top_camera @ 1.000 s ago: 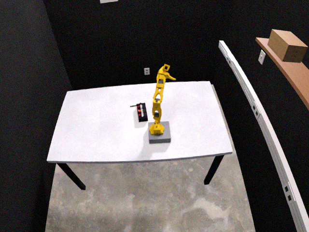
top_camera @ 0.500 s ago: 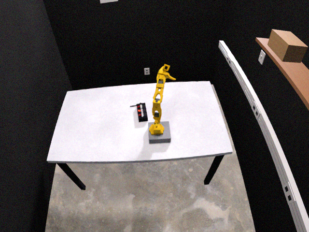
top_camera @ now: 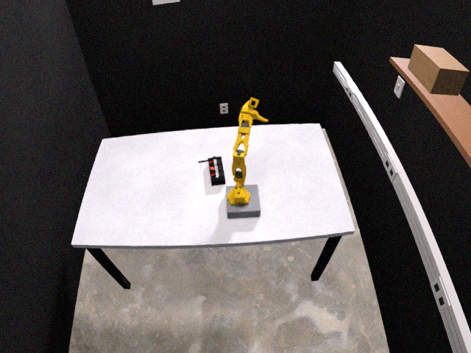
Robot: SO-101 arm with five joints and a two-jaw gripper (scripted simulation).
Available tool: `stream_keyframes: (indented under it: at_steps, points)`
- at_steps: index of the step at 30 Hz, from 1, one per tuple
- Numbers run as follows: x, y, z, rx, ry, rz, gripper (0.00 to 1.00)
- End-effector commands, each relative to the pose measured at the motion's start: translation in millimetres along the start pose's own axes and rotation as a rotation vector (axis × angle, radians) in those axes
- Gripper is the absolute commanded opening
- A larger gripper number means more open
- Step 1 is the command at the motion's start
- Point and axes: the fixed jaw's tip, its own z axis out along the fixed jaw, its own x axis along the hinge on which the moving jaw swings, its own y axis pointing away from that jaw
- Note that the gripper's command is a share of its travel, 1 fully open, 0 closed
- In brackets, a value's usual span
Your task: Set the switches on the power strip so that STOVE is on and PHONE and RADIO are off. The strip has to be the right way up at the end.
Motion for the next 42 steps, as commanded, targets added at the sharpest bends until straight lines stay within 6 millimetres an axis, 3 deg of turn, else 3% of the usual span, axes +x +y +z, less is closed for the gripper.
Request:
stream_keyframes:
  at_steps: [1,28,29,42]
  points:
    - [-1.7,0.6,-0.9,-0.002,-0.004,0.001,1.0]
    - [-1.7,0.6,-0.9,-0.002,-0.004,0.001,1.0]
    - [-1.7,0.6,-0.9,-0.002,-0.004,0.001,0.0]
    - [-0.6,0.8,-1.0,-0.001,0.001,-0.015,0.0]
